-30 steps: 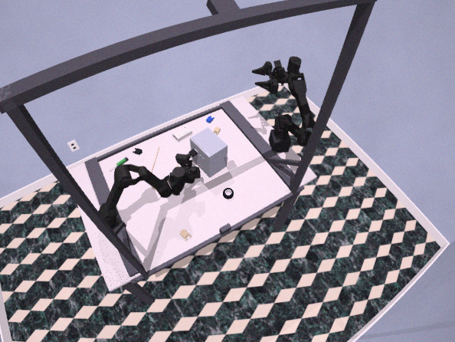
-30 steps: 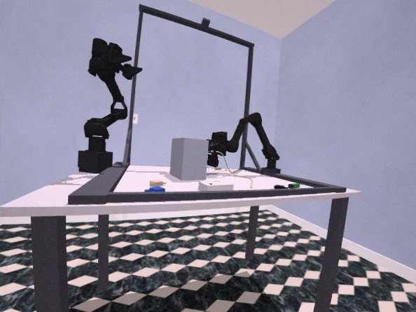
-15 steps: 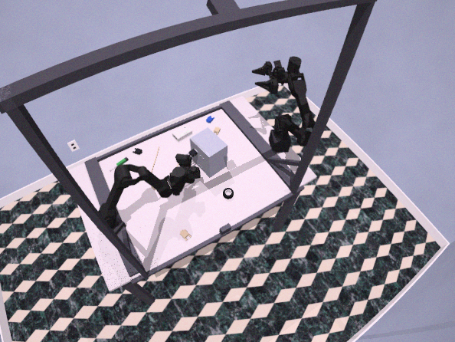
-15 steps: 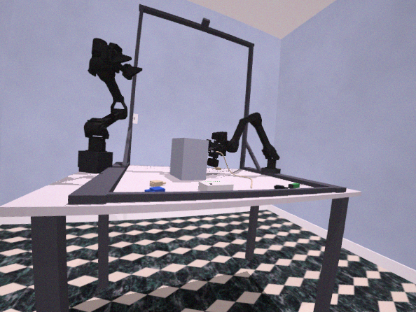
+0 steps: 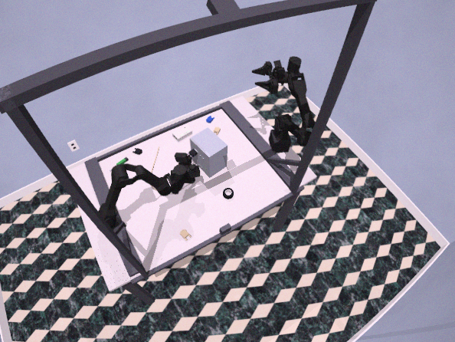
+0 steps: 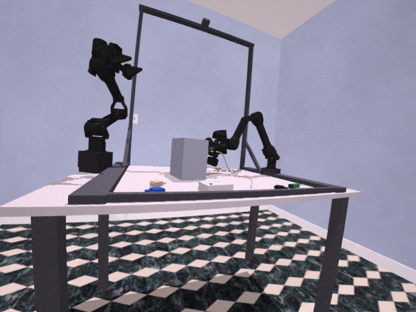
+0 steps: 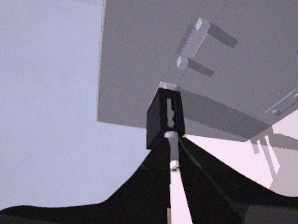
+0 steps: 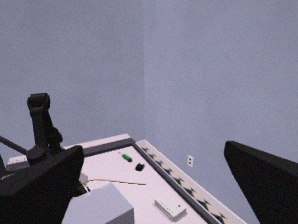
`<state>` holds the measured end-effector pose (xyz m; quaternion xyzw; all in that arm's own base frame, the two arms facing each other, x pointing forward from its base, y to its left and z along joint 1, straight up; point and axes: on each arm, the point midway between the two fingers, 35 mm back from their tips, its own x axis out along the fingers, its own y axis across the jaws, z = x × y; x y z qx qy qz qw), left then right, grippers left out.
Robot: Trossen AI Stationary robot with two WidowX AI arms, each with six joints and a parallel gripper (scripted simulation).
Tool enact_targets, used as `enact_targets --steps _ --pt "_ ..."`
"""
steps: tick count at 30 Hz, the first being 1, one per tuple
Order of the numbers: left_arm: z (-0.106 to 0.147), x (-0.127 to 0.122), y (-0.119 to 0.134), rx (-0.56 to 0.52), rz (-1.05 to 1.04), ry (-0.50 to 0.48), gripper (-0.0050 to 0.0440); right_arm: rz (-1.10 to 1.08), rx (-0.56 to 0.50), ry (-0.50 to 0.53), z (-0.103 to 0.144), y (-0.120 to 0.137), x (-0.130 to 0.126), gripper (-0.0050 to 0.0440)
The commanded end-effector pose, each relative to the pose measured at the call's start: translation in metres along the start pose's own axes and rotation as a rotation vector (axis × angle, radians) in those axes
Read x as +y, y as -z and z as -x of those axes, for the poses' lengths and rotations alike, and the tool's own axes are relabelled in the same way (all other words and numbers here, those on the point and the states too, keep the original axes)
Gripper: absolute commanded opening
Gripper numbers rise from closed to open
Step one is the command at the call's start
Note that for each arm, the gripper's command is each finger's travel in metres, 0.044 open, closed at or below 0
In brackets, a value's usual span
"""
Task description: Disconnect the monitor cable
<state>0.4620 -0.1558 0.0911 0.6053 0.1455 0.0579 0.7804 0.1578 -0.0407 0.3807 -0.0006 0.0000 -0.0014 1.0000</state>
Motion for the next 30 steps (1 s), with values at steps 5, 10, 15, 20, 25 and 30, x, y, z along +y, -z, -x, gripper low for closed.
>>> enact_targets --steps 5,10,15,20,25,30 --pt "0.0005 0.0117 -0.0032 -0.006 0.077 0.024 0.0 0.004 -0.001 -0.003 0.0003 -0.0027 0.0013 0.044" --pt "0.0007 0.0132 -0.0029 -0.005 0.134 0.065 0.0 0.004 -0.001 -0.003 0.0003 -0.0027 0.0013 0.044" --pt "0.0006 0.0137 -0.0029 -0.005 0.153 0.078 0.0 0.004 -0.001 -0.003 0.0003 -0.0027 0.0013 0.044" --pt "0.0005 0.0147 -0.0028 -0.006 0.191 0.105 0.0 0.004 -0.001 -0.003 0.0003 -0.0027 0.0013 0.044" --pt "0.0003 0.0163 -0.0025 -0.007 0.248 0.145 0.0 0.004 -0.001 -0.003 0.0003 -0.0027 0.0013 0.044" --pt "0.0 0.0173 -0.0024 -0.008 0.287 0.172 0.0 0.004 -0.001 -0.003 0.0003 -0.0027 0.0013 0.044"
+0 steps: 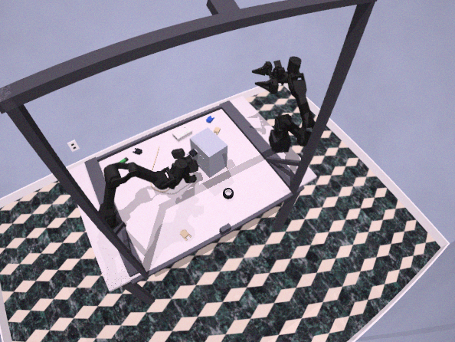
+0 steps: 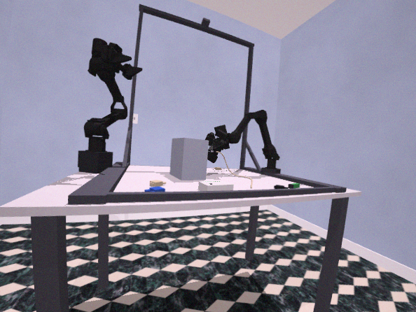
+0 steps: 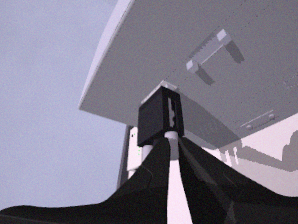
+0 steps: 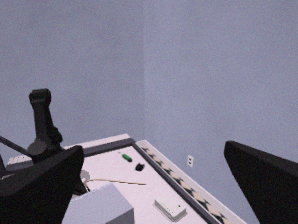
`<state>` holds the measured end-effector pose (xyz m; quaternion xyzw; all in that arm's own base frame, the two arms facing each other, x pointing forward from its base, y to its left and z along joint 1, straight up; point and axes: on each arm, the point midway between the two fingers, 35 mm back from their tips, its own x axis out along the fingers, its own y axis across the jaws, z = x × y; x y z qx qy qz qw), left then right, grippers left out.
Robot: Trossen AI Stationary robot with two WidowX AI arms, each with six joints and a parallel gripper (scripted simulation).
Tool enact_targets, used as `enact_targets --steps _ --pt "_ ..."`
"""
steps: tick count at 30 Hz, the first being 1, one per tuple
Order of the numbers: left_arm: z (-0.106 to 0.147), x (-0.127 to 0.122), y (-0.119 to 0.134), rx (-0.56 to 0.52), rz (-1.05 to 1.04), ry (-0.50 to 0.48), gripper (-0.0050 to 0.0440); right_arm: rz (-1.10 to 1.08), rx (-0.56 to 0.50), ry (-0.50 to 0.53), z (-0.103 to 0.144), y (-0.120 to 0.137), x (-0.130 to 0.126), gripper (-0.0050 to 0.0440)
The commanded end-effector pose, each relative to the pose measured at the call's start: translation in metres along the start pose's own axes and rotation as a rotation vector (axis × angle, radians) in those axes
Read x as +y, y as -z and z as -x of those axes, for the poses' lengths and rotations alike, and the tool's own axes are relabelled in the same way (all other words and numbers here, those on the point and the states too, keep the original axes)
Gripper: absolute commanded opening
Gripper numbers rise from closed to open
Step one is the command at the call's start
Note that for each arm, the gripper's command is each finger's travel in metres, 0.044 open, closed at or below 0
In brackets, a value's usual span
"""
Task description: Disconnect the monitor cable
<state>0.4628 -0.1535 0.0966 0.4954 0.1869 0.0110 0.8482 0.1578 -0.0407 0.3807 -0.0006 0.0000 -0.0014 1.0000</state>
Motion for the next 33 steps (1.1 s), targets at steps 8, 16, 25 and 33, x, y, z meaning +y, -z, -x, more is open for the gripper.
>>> enact_targets --steps 8,16,25,33 --pt "0.0022 0.0121 -0.0055 -0.012 0.125 0.063 0.0 0.004 -0.001 -0.003 0.0003 -0.0027 0.0013 0.044" --pt "0.002 0.0136 -0.0054 -0.013 0.182 0.103 0.0 0.004 -0.001 -0.003 0.0003 -0.0027 0.0013 0.044" --pt "0.002 0.0136 -0.0054 -0.013 0.182 0.103 0.0144 0.004 -0.001 -0.003 0.0003 -0.0027 0.0013 0.044" --pt "0.002 0.0136 -0.0054 -0.013 0.182 0.103 0.0336 0.004 -0.001 -0.003 0.0003 -0.0027 0.0013 0.044"
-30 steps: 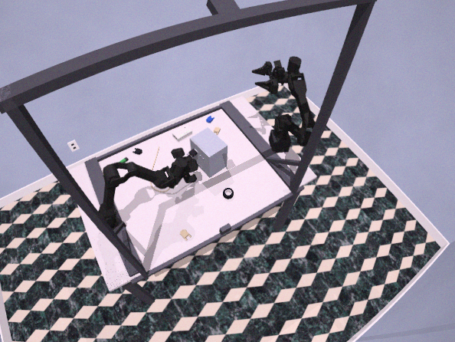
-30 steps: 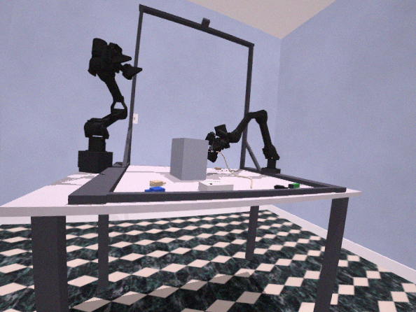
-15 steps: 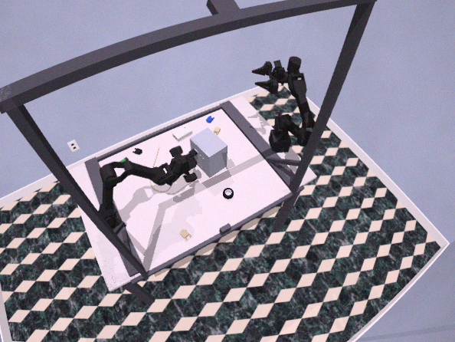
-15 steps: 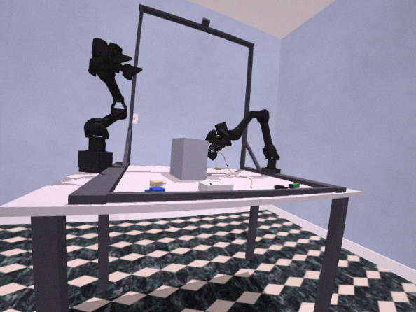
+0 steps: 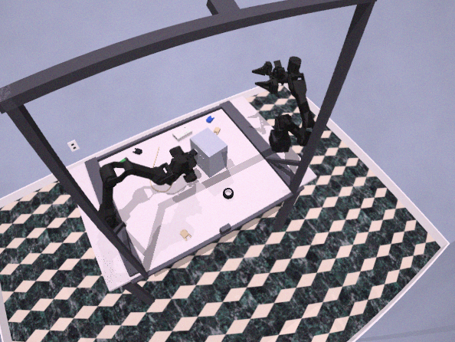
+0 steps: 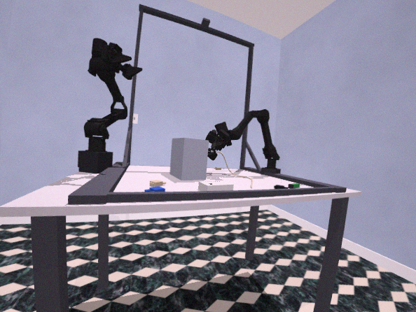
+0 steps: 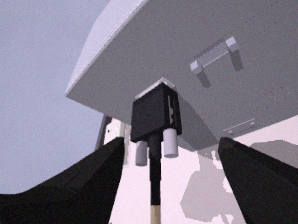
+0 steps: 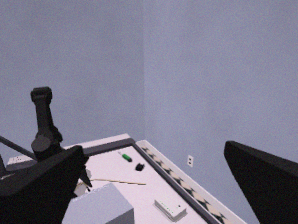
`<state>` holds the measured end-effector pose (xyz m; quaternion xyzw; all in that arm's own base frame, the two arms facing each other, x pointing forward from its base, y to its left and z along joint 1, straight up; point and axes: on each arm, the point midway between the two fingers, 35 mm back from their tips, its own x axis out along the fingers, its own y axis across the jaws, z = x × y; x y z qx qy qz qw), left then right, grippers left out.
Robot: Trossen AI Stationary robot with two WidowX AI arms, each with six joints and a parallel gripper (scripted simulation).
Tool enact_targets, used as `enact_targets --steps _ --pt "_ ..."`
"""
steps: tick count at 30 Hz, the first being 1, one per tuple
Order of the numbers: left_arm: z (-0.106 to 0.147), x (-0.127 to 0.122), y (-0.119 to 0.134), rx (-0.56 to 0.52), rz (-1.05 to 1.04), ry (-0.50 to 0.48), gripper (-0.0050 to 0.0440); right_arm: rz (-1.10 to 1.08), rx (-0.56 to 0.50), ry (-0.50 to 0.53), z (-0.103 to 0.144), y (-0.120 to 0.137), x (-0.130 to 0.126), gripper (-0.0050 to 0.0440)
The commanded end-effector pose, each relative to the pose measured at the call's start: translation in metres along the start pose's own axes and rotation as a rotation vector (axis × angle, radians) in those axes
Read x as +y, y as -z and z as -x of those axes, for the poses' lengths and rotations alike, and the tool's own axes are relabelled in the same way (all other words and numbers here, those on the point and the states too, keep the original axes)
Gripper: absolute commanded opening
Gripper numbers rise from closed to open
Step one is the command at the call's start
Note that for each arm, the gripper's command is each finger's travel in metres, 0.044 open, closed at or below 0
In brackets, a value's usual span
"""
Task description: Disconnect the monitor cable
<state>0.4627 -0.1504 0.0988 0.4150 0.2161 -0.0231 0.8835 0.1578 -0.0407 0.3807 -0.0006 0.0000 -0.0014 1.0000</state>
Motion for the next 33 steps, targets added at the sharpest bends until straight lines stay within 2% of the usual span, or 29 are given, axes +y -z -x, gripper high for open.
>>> enact_targets --steps 1,2,4,6,7,16,21,26,33 --pt "0.003 0.009 -0.008 -0.02 0.023 -0.013 0.036 0.004 -0.001 -0.003 0.0 -0.003 0.001 0.044" --pt "0.003 0.009 -0.008 -0.02 0.023 -0.013 0.0384 0.004 -0.001 -0.003 0.0 -0.003 0.001 0.044" --pt "0.003 0.009 -0.008 -0.02 0.023 -0.013 0.0384 0.004 -0.001 -0.003 0.0 -0.003 0.001 0.044" --pt "0.003 0.009 -0.008 -0.02 0.023 -0.013 0.0432 0.004 -0.001 -0.003 0.0 -0.003 0.001 0.044" --pt "0.003 0.009 -0.008 -0.02 0.023 -0.013 0.044 0.004 -0.001 -0.003 0.0 -0.003 0.001 0.044" --pt "0.003 0.009 -0.009 -0.021 0.017 -0.017 0.044 0.004 -0.001 -0.003 0.0 -0.003 0.001 0.044" --pt "0.0 0.007 -0.01 -0.036 -0.055 -0.065 0.044 0.004 -0.001 -0.003 0.0 -0.003 0.001 0.044" --pt "-0.004 -0.002 -0.007 -0.033 -0.294 -0.205 0.044 0.004 -0.001 -0.003 0.0 -0.003 0.001 0.044" --pt "0.0 -0.003 -0.006 -0.017 -0.448 -0.348 0.044 0.004 -0.001 -0.003 0.0 -0.003 0.001 0.044"
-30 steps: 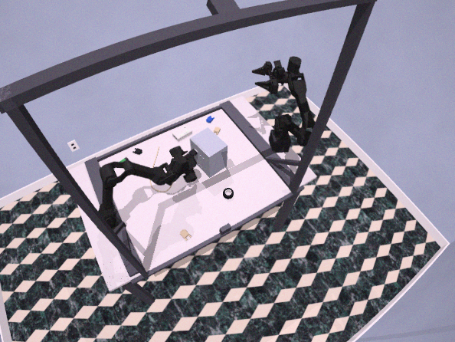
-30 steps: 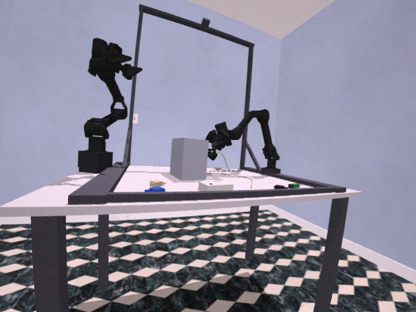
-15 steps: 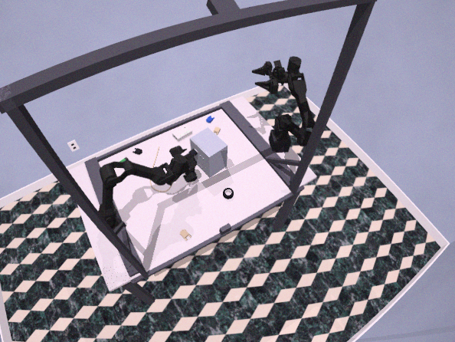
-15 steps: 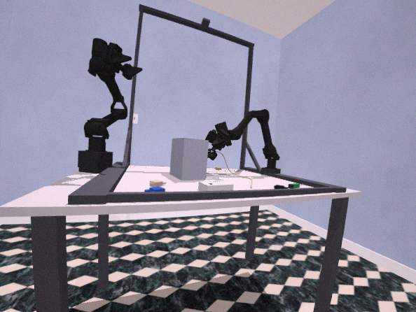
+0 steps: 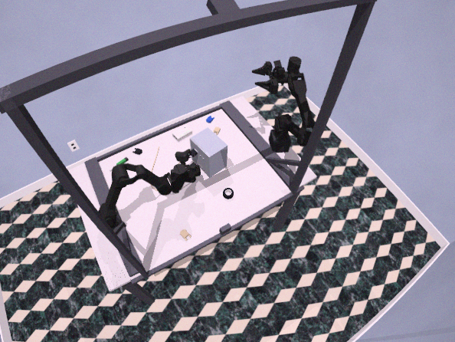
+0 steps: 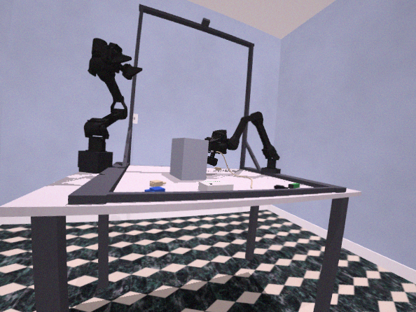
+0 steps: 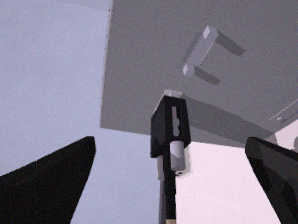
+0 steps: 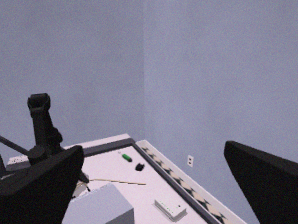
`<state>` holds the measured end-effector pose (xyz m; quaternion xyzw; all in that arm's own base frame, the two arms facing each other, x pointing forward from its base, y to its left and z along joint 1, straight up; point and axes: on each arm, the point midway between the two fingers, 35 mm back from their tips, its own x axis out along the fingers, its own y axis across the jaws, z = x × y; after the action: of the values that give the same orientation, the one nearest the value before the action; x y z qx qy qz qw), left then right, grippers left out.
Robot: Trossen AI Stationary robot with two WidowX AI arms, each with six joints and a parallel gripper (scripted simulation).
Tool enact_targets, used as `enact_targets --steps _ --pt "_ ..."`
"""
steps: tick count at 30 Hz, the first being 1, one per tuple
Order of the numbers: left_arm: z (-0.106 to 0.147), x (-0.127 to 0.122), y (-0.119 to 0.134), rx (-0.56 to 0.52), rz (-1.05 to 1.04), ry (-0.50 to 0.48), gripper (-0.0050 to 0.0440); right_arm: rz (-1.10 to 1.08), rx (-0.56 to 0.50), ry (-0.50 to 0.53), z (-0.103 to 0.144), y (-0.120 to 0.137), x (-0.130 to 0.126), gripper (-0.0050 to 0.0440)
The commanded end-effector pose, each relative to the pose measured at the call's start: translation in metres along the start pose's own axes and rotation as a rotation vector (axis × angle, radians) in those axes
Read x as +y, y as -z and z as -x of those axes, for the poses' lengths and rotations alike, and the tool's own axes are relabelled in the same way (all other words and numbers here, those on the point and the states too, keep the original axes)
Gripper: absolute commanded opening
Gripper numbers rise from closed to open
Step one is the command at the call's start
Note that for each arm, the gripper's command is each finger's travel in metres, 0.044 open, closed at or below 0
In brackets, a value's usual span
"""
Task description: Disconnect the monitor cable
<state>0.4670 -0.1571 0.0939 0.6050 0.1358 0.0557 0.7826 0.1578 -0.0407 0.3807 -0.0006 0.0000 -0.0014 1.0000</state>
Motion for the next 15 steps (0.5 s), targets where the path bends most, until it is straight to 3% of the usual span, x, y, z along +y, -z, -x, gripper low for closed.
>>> enact_targets --steps 1,5,15 --pt "0.0043 0.0052 0.0001 0.014 -0.067 -0.065 0.044 0.004 -0.001 -0.003 0.0003 -0.0027 0.0013 0.044" --pt "0.0045 0.0051 0.0002 0.015 -0.07 -0.067 0.044 0.004 -0.001 -0.003 0.0003 -0.0027 0.0013 0.044" --pt "0.0045 0.0051 0.0002 0.015 -0.07 -0.067 0.02 0.004 -0.001 -0.003 0.0003 -0.0027 0.0013 0.044"
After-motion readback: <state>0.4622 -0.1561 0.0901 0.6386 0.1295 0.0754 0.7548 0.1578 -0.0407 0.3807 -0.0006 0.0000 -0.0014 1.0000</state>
